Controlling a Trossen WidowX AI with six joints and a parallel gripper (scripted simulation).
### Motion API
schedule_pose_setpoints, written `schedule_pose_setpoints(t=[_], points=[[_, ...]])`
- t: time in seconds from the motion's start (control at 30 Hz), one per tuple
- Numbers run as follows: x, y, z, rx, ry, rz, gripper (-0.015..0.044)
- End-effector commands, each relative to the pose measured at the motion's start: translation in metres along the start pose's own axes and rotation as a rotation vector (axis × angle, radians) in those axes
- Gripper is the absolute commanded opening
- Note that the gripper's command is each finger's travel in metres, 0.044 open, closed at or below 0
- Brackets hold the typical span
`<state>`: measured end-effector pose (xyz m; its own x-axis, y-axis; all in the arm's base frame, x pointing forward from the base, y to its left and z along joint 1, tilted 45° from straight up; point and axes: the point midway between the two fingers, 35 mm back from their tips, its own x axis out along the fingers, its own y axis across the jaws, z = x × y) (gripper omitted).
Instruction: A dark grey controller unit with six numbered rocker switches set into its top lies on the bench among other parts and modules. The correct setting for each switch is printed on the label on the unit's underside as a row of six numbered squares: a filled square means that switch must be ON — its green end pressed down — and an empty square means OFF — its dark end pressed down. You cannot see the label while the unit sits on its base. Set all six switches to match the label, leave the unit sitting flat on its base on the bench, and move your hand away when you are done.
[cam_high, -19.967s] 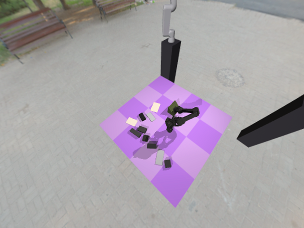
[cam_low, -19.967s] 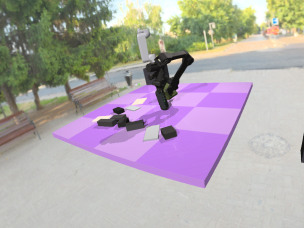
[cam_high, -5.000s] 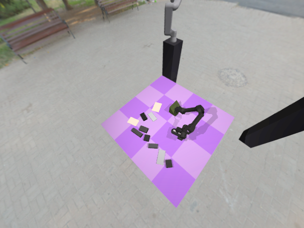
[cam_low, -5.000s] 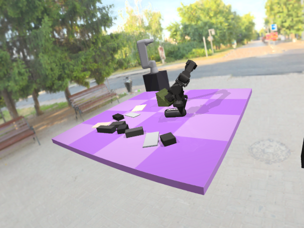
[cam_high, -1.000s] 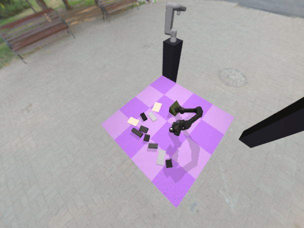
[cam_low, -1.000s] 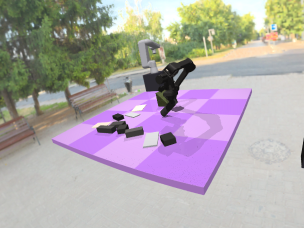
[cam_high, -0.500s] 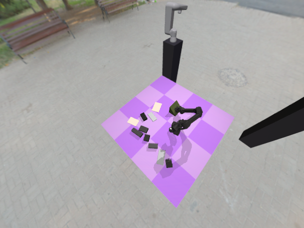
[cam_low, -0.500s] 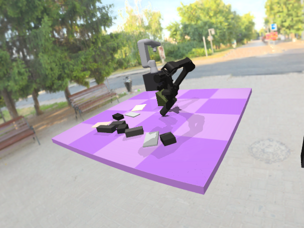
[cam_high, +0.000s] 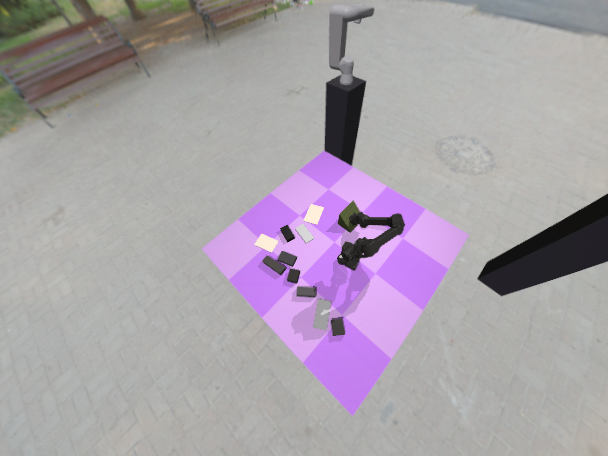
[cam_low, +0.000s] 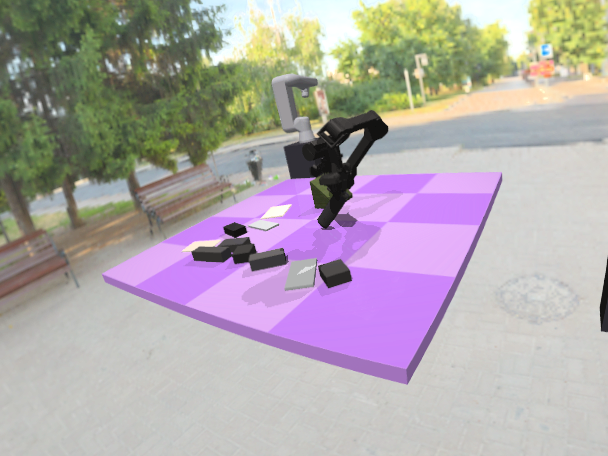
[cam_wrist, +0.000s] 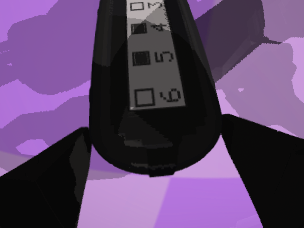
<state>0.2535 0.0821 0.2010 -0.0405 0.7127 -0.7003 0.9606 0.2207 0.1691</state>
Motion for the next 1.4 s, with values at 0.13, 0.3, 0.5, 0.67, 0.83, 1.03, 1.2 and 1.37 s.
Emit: schedule_pose_setpoints(t=[0.13,0.3,0.5,0.67,0.83,1.03,1.2,1.37], points=[[-0.005,0.0,0.008,0.0,-0.012,0.001,0.0335],[-0.006,0.0,0.012,0.0,-0.012,0.001,0.0335],[-0.008,0.0,0.017,0.0,-0.012,0.001,0.0335],[-0.01,0.0,0.02,0.0,-0.012,0.001,0.0335],[-0.011,0.0,0.024,0.0,-0.012,0.001,0.0335],[-0.013,0.0,0.029,0.0,-0.013,0.001,0.0335],[-0.014,0.0,0.033,0.0,-0.013,0.001,0.0335],[-0.015,0.0,0.037,0.0,-0.013,0.001,0.0335]])
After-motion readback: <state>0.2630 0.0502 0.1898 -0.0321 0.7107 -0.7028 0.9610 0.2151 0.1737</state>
